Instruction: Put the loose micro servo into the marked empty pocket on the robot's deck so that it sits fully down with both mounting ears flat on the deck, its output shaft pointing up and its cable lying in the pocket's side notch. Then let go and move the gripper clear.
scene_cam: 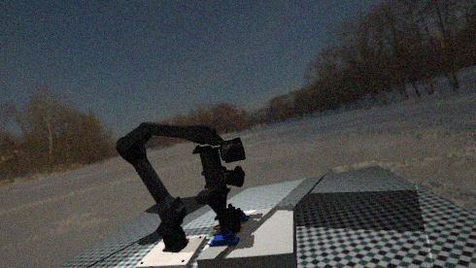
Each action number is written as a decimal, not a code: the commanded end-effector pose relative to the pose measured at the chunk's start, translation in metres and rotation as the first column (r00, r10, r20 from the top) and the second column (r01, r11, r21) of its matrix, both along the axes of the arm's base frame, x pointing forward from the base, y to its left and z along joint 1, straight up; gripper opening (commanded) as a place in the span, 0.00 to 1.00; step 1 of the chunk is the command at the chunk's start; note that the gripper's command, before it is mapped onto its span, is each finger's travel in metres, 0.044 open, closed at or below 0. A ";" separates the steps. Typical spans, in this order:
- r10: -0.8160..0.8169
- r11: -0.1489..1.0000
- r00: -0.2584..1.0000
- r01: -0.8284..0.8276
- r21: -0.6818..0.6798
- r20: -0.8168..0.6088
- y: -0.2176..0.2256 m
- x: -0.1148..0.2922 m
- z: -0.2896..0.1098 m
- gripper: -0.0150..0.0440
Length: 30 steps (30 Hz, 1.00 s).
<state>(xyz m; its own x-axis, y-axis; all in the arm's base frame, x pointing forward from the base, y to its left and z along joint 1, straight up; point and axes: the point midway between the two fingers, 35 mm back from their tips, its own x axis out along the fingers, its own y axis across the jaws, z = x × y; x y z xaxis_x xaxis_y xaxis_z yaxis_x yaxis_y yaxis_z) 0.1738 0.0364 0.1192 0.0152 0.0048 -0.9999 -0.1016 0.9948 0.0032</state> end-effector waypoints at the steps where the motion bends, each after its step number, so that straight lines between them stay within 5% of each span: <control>1: -0.004 1.000 1.000 0.004 -0.001 0.004 0.000 0.001 -0.003 0.25; 30: -0.004 1.000 1.000 0.004 -0.001 0.004 0.000 0.001 -0.034 0.25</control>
